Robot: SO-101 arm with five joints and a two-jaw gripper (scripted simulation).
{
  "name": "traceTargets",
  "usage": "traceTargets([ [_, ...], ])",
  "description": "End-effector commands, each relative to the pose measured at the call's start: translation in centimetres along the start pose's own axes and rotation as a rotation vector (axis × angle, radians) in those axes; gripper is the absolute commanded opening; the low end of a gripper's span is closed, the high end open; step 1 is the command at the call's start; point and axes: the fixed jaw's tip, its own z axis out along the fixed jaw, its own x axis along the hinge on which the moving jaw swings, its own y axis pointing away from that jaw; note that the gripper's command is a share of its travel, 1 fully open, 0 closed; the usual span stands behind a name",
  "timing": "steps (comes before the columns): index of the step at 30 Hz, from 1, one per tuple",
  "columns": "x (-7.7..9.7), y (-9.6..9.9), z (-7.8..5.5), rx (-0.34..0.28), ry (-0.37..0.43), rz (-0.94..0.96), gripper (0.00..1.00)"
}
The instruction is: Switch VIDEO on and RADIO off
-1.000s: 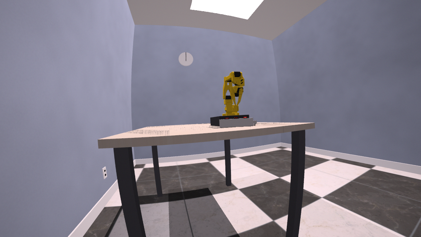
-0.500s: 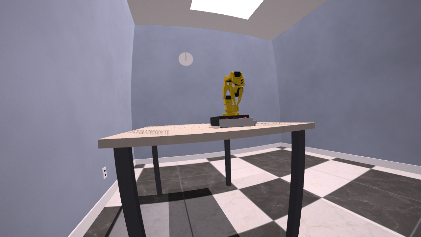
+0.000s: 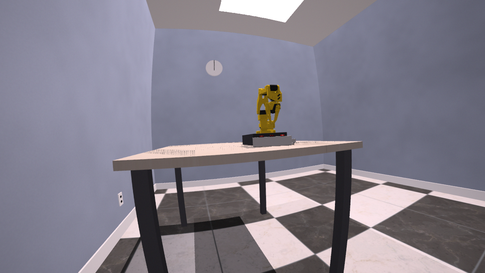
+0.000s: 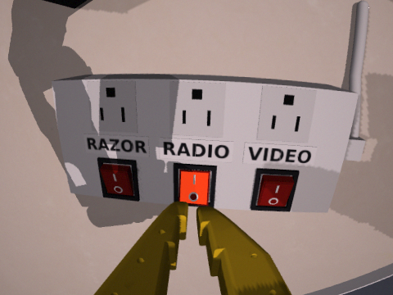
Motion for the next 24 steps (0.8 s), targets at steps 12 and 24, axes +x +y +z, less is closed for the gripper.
traceTargets([
  [12, 1.1, 0.2, 1.4, -0.005, -0.041, -0.005, 0.00],
  [24, 1.1, 0.2, 1.4, -0.005, -0.041, -0.005, 0.00],
])
